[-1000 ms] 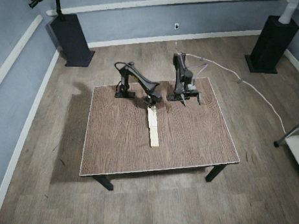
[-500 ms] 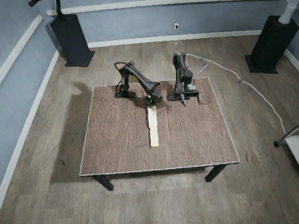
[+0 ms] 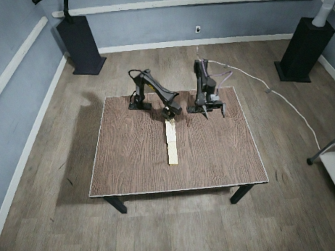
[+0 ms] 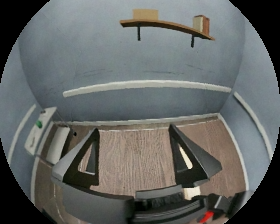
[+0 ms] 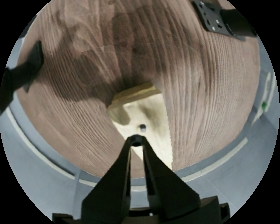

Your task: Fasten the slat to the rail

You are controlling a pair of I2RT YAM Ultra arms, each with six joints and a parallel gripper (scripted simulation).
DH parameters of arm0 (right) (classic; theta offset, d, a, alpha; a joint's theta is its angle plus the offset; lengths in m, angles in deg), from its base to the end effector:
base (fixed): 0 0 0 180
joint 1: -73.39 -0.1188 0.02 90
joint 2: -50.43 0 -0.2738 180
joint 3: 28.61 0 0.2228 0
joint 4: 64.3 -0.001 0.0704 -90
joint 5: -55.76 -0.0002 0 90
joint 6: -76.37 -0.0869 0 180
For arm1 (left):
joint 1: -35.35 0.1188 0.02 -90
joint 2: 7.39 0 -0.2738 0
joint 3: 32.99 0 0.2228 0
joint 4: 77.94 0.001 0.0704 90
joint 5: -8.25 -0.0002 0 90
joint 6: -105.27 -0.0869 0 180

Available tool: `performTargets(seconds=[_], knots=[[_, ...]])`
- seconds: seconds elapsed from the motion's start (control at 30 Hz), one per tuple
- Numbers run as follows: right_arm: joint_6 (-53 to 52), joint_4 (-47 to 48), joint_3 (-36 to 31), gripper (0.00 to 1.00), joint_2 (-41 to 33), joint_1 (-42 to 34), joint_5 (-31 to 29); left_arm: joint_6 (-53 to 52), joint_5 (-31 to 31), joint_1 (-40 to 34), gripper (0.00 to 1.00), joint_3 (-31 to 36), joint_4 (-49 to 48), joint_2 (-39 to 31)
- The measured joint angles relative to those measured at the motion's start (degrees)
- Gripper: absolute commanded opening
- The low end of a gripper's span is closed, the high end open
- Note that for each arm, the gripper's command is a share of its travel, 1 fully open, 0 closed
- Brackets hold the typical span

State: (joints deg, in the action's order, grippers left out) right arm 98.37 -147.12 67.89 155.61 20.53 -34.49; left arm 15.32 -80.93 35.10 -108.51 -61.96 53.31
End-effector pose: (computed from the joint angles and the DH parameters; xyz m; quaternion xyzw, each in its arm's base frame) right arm 0.1852 0.2456 0.1922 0.9912 -0.1317 -0.0046 0.0125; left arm 0.2587 0.0011 0.4112 -0.0038 0.7142 0.0033 0.6999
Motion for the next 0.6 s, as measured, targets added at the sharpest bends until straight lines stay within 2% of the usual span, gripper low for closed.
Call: performTargets(seconds=[0.6], knots=[[0.0,1.29,0.0,0.12,0.0,0.0,0.0,0.0,0.0,0.0,1.0,0.0,0.0,0.0]])
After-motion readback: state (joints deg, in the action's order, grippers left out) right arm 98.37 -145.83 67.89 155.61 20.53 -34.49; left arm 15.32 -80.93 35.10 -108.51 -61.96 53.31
